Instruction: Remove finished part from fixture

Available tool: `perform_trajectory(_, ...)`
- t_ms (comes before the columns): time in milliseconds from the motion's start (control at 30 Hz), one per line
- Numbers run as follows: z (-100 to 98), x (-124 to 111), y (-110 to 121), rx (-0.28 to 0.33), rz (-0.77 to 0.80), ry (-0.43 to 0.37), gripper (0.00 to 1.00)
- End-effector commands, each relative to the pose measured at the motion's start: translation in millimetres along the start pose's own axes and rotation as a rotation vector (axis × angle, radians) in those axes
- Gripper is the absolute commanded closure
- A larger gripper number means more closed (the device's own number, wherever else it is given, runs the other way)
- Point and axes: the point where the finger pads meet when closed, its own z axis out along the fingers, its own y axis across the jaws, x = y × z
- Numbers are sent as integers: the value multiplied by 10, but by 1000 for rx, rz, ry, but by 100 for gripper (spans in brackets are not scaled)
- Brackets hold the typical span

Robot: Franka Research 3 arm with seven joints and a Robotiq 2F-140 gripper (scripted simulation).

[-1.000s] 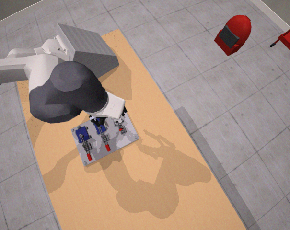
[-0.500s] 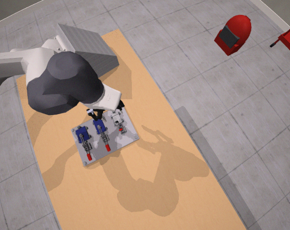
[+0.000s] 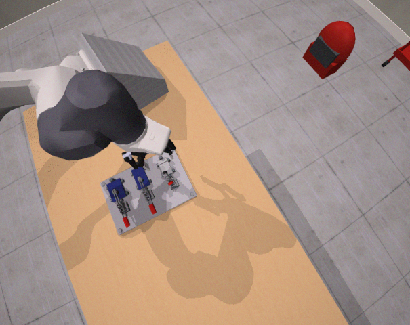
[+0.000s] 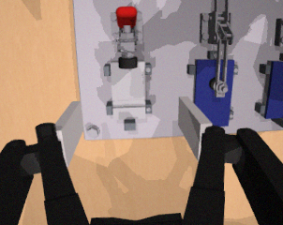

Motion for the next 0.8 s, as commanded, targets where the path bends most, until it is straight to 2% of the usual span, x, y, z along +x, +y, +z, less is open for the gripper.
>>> perform_trajectory(0, 18, 5, -8, 3, 10, 4, 42)
perform_trajectory(767, 454, 7, -9, 3, 10, 4, 42)
